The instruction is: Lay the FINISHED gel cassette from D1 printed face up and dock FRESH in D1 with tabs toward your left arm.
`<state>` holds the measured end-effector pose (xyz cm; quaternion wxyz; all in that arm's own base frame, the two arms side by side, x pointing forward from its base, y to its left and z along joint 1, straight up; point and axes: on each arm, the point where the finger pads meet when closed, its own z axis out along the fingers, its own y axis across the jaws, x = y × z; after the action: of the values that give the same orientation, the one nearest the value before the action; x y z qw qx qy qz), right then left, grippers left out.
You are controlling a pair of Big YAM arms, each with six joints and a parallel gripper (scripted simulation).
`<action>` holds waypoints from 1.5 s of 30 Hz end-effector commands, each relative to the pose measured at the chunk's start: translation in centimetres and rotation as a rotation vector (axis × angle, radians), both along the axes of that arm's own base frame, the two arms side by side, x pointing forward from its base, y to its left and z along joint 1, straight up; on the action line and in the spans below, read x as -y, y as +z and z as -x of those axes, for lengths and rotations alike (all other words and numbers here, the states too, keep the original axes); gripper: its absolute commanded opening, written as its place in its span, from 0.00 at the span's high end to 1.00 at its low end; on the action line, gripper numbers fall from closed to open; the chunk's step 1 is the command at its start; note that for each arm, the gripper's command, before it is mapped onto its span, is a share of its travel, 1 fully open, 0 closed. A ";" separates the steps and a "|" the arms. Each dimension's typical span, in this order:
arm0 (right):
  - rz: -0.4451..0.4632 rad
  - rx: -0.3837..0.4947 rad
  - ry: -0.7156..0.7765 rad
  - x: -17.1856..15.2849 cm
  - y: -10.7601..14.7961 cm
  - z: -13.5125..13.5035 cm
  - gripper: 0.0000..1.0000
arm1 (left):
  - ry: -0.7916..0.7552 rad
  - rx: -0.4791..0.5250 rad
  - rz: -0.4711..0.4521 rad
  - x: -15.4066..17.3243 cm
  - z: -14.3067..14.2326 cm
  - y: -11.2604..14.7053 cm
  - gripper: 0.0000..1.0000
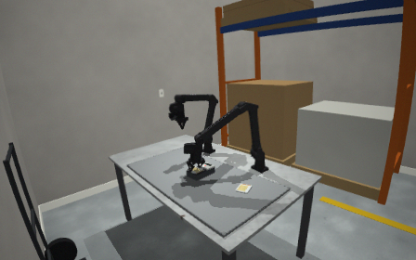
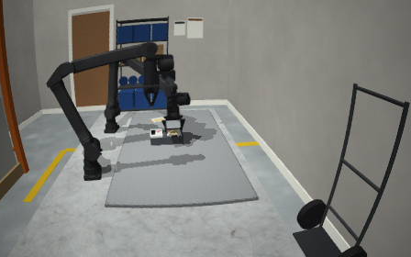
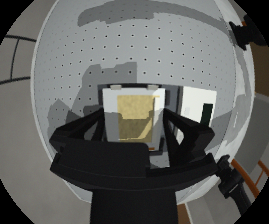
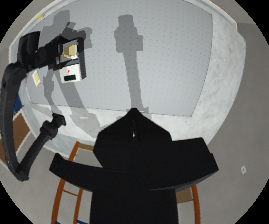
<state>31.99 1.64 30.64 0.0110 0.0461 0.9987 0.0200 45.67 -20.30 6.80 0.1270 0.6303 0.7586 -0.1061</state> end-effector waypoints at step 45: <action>-0.007 0.012 -0.070 14.6 1.9 -1.5 0.00 | 0.001 0.010 0.003 0.1 -0.3 0.4 1.00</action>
<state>32.52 -12.48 30.70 0.0082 0.0851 0.9960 0.0249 45.67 -20.30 6.80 0.1270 0.6302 0.7586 -0.1063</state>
